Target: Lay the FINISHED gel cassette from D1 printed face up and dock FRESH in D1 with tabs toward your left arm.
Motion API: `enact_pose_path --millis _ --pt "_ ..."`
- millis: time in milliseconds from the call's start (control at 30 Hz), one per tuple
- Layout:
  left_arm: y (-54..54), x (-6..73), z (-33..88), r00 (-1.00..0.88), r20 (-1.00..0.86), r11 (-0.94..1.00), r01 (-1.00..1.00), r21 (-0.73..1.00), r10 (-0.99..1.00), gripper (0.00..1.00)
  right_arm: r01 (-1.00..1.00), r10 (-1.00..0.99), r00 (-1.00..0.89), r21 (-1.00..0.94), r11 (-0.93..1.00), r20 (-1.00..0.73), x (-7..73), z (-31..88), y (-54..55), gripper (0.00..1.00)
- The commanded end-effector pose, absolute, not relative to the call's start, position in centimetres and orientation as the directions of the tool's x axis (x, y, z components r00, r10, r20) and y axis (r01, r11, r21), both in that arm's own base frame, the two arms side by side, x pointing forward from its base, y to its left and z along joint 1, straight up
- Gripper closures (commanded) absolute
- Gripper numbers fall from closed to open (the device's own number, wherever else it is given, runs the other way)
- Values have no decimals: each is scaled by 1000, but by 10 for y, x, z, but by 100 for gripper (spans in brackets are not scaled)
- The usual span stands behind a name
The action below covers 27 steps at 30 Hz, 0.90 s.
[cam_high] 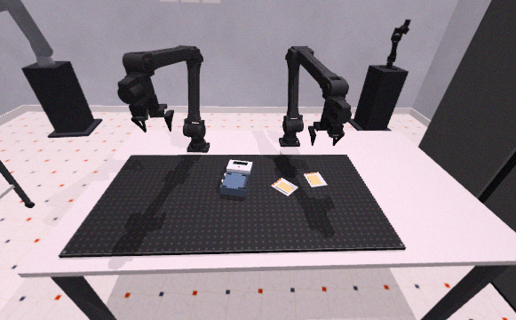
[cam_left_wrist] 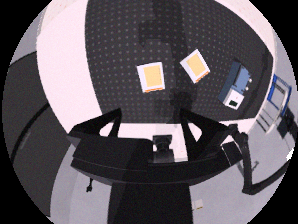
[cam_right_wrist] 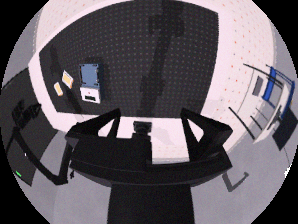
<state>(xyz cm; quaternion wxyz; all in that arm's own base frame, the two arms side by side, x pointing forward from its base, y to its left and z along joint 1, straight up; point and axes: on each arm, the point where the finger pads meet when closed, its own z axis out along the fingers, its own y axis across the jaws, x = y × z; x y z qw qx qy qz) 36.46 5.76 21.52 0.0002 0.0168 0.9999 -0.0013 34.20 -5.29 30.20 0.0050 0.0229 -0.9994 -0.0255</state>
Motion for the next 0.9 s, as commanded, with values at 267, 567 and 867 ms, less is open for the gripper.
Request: enact_pose_path --millis 267,567,867 --pt "67 376 296 -998 -59 999 36 11 37 2 -60 -59 -998 44 997 -33 356 325 -55 0" --pt "69 376 322 -998 -59 999 36 11 37 2 -60 -59 -998 44 997 -33 356 325 -55 0" --pt "69 376 322 -998 -59 999 36 11 37 0 -60 -59 -998 44 997 -33 356 325 -55 0"
